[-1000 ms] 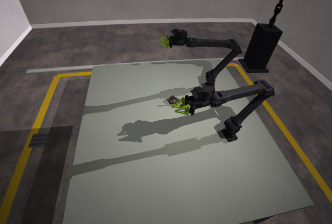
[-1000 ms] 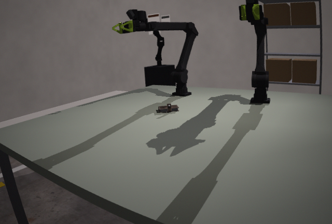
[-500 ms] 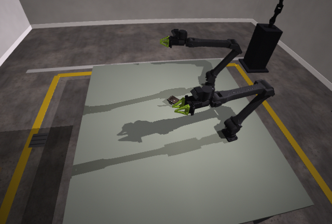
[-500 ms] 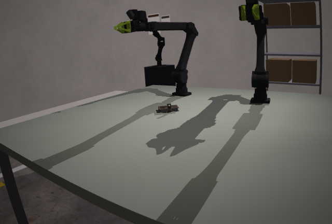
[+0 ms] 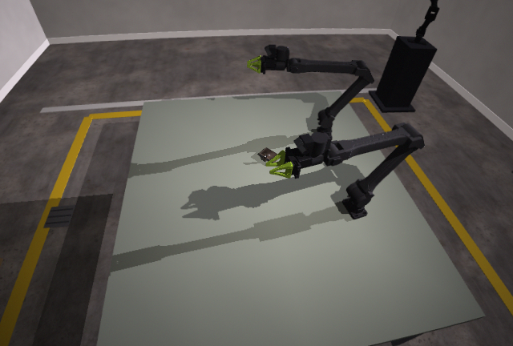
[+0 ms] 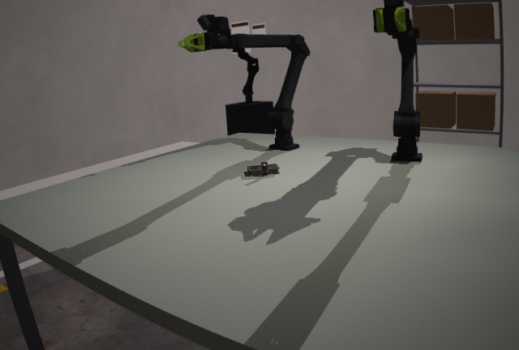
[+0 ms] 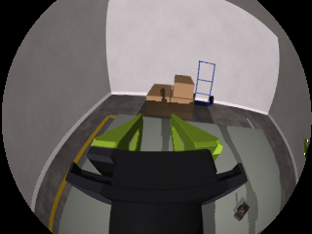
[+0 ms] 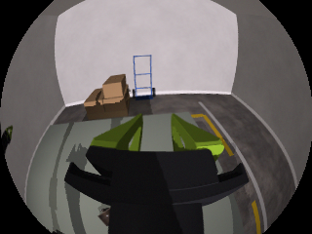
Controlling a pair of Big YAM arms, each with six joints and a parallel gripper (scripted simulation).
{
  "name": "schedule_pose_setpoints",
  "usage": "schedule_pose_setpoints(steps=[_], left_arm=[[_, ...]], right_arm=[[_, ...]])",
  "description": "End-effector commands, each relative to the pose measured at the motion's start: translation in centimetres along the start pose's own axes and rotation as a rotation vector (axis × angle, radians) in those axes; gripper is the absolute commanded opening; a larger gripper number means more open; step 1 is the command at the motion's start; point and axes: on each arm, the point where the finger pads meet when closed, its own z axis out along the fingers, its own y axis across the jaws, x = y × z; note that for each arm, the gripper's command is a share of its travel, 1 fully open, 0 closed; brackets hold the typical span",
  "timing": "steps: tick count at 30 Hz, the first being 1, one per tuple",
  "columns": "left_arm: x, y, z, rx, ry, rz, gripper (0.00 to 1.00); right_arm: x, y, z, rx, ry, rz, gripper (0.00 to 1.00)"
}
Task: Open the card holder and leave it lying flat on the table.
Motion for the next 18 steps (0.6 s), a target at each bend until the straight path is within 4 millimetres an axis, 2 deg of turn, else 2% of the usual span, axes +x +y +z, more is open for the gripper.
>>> schedule_pose_setpoints(steps=[1, 2, 3, 4, 5, 10, 12, 15, 18], left_arm=[[-2.0, -0.3, 0.6, 0.003, -0.043, 0.009, 0.36], [-1.8, -0.3, 0.6, 0.003, -0.038, 0.009, 0.36], [0.6, -0.9, 1.2, 0.02, 0.029, -0.014, 0.36], [-1.3, -1.1, 1.4, 0.026, 0.004, -0.022, 0.36], [-1.3, -1.4, 1.6, 0.035, 0.011, -0.03, 0.36], [1.5, -3.9, 3.4, 0.102, 0.121, -0.091, 0.36], [1.5, -3.9, 3.4, 0.102, 0.121, -0.091, 0.36], [4.0, -6.1, 4.6, 0.157, 0.219, -0.138, 0.36], [6.8, -9.2, 5.7, 0.224, 0.34, -0.2, 0.36]], right_arm=[[-2.3, 0.0, -0.1, 0.0, -0.04, 0.0, 0.36], [-2.3, 0.0, -0.1, 0.0, -0.04, 0.0, 0.36], [-2.3, 0.0, -0.1, 0.0, -0.04, 0.0, 0.36], [-2.3, 0.0, -0.1, 0.0, -0.04, 0.0, 0.36], [-2.3, 0.0, -0.1, 0.0, -0.04, 0.0, 0.36], [-2.3, 0.0, -0.1, 0.0, -0.04, 0.0, 0.36], [-2.3, 0.0, -0.1, 0.0, -0.04, 0.0, 0.36], [-2.3, 0.0, -0.1, 0.0, -0.04, 0.0, 0.36], [-2.3, 0.0, -0.1, 0.0, -0.04, 0.0, 0.36]])
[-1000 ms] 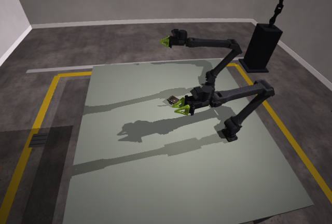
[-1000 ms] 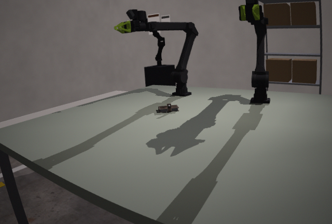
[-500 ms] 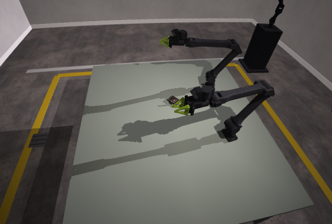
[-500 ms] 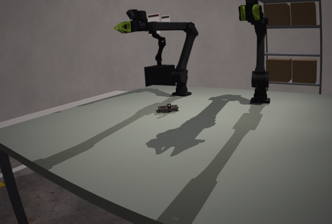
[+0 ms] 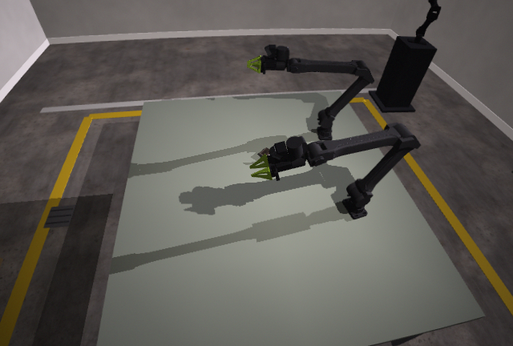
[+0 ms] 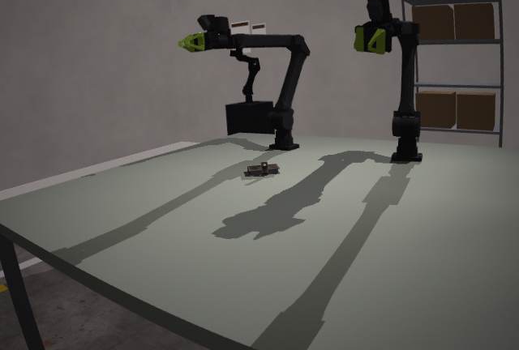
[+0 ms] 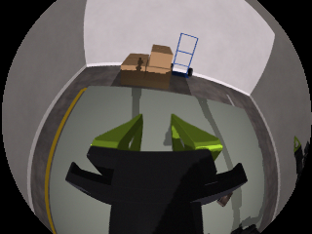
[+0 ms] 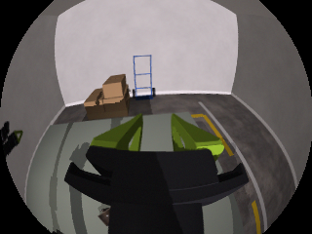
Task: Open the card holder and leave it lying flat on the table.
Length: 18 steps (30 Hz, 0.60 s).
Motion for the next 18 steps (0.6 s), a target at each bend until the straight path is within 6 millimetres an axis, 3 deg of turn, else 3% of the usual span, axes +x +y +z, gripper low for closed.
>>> schedule_pose_setpoints(steps=[1, 9, 11, 18], left_arm=[[-0.3, -3.1, 2.5, 0.071, 0.091, -0.093, 0.36], [8.7, -10.1, 7.0, 0.211, 0.46, -0.251, 0.36], [8.7, -10.1, 7.0, 0.211, 0.46, -0.251, 0.36], [17.1, -16.6, 8.1, 0.271, 0.819, -0.394, 0.36]], right_arm=[[-2.3, 0.0, -0.1, 0.0, -0.04, 0.0, 0.36], [-2.3, 0.0, -0.1, 0.0, -0.04, 0.0, 0.36], [-2.3, 0.0, -0.1, 0.0, -0.04, 0.0, 0.36], [-2.3, 0.0, -0.1, 0.0, -0.04, 0.0, 0.36]])
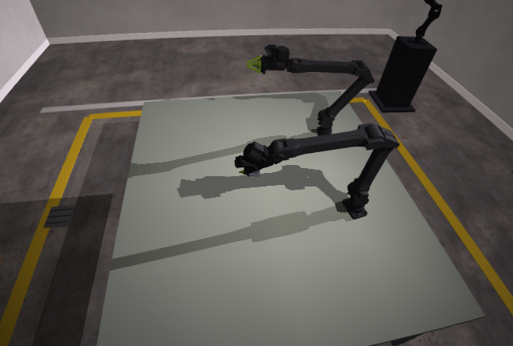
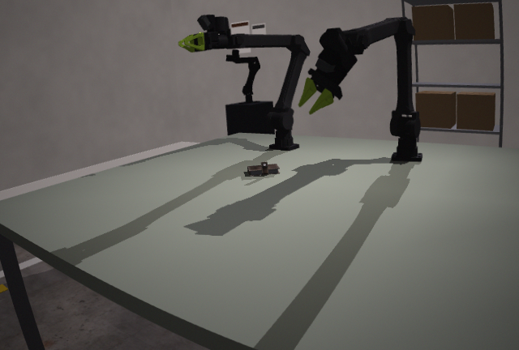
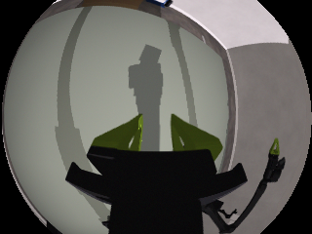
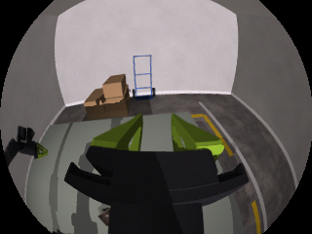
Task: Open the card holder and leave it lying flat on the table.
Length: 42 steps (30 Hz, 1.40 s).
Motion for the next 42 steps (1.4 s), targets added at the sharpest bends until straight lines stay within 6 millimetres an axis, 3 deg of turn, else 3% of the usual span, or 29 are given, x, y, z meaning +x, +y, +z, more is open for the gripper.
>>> schedule_pose_setpoints(steps=[1, 8, 10, 18, 24, 29, 35, 39, 41, 42], left_arm=[[1.3, -3.0, 3.2, 0.022, 0.15, -0.107, 0.36], [9.2, -6.0, 9.0, 0.006, 0.508, -0.313, 0.36], [9.2, -6.0, 9.0, 0.006, 0.508, -0.313, 0.36], [19.1, -9.6, 13.4, -0.125, 0.918, -0.582, 0.36], [23.8, -12.1, 14.6, -0.236, 1.13, -0.751, 0.36], [25.0, -12.2, 15.1, -0.281, 1.195, -0.817, 0.36], [28.8, -13.8, 15.8, -0.368, 1.299, -0.872, 0.36], [29.4, -14.0, 16.0, -0.383, 1.32, -0.887, 0.36], [28.6, -13.7, 15.7, -0.362, 1.307, -0.877, 0.36], [29.9, -13.3, 16.2, -0.381, 1.324, -0.872, 0.36]], right_arm=[[-2.3, 0.0, -0.1, 0.0, -0.04, 0.0, 0.36], [-2.3, 0.0, -0.1, 0.0, -0.04, 0.0, 0.36], [-2.3, 0.0, -0.1, 0.0, -0.04, 0.0, 0.36], [-2.3, 0.0, -0.1, 0.0, -0.04, 0.0, 0.36], [-2.3, 0.0, -0.1, 0.0, -0.04, 0.0, 0.36], [-2.3, 0.0, -0.1, 0.0, -0.04, 0.0, 0.36], [-2.3, 0.0, -0.1, 0.0, -0.04, 0.0, 0.36], [-2.3, 0.0, -0.1, 0.0, -0.04, 0.0, 0.36], [-2.3, 0.0, -0.1, 0.0, -0.04, 0.0, 0.36], [-2.3, 0.0, -0.1, 0.0, -0.04, 0.0, 0.36]])
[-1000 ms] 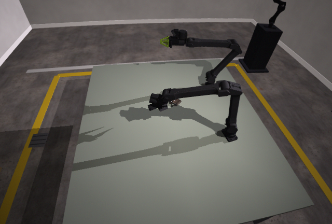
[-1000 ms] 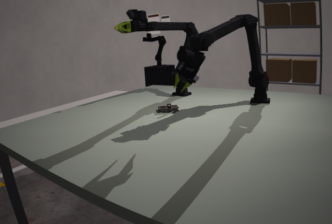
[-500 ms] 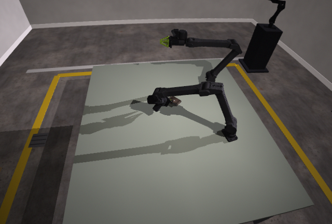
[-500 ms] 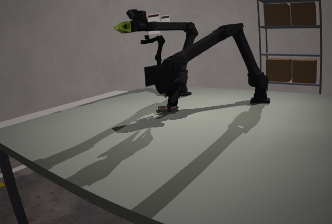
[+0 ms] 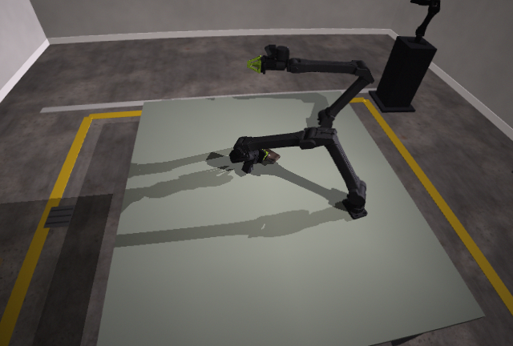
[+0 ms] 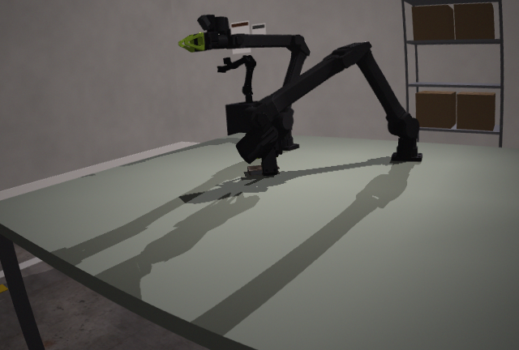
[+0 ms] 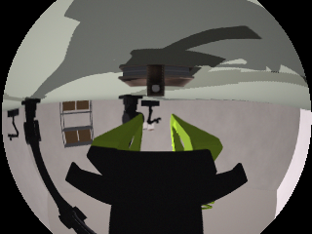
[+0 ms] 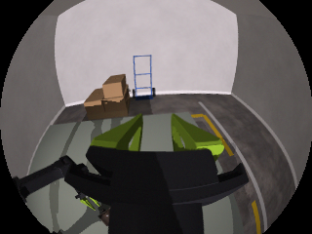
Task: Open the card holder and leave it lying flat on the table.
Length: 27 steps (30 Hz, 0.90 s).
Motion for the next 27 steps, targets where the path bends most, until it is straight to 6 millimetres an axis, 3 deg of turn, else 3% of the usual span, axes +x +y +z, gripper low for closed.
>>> schedule_pose_setpoints(steps=[1, 6, 10, 14, 19, 21, 27], left_arm=[[-0.5, -0.8, -0.1, -0.005, 0.0, 0.005, 0.36], [-1.3, 0.2, -0.1, -0.007, 0.009, -0.03, 0.36], [1.0, -0.1, -1.7, 0.034, -0.021, 0.02, 0.36], [1.8, -0.6, -1.4, 0.027, -0.024, 0.037, 0.36], [0.5, -0.4, -0.9, 0.017, -0.013, 0.008, 0.36], [-0.4, -0.2, 0.5, 0.008, -0.005, -0.005, 0.36], [-1.6, -0.1, 2.1, -0.002, 0.001, -0.021, 0.36]], right_arm=[[-2.3, 0.0, -0.1, 0.0, -0.04, 0.0, 0.36], [-2.3, 0.0, -0.1, 0.0, -0.04, 0.0, 0.36], [-2.3, 0.0, -0.1, 0.0, -0.04, 0.0, 0.36], [-2.3, 0.0, -0.1, 0.0, -0.04, 0.0, 0.36], [-2.3, 0.0, -0.1, 0.0, -0.04, 0.0, 0.36], [-2.3, 0.0, -0.1, 0.0, -0.04, 0.0, 0.36], [-2.3, 0.0, -0.1, 0.0, -0.04, 0.0, 0.36]])
